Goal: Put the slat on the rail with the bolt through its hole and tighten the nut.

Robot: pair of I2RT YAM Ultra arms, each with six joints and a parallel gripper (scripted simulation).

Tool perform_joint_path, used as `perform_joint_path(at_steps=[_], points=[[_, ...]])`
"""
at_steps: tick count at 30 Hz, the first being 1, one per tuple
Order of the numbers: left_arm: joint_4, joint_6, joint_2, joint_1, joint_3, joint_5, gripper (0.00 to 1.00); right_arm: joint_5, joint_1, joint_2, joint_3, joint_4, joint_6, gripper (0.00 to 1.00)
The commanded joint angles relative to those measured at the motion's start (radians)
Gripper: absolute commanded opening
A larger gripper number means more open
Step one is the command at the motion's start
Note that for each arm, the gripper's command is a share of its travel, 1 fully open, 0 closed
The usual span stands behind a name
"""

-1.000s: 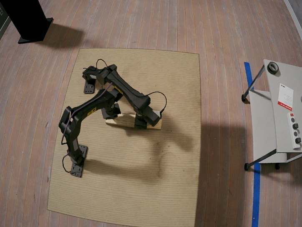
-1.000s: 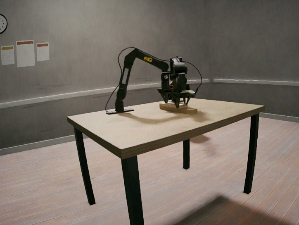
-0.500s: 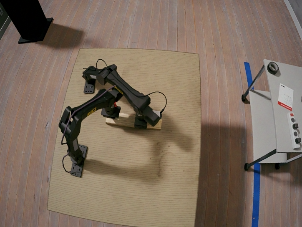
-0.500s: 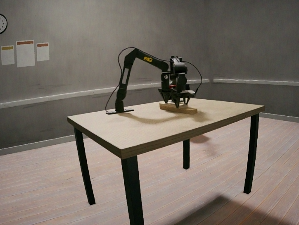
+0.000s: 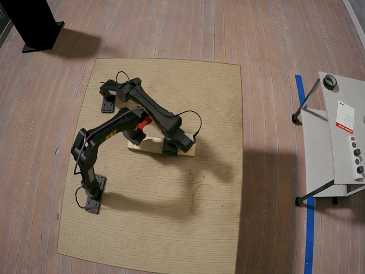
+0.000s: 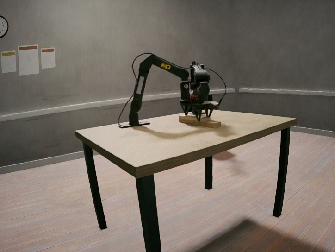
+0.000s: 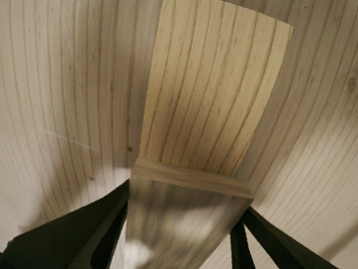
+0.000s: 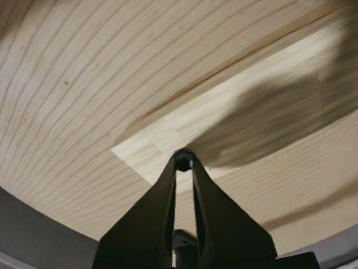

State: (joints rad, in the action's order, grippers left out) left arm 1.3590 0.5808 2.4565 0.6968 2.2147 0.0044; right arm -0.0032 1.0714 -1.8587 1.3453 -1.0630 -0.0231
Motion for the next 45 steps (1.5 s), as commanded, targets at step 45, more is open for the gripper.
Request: perform_joint_path(at_steps=[45], points=[[0.000, 0.005, -0.010, 0.000, 0.004, 0.000, 0.72, -0.001, -0.011, 0.005, -0.003, 0.013, -1.594, 0.11]])
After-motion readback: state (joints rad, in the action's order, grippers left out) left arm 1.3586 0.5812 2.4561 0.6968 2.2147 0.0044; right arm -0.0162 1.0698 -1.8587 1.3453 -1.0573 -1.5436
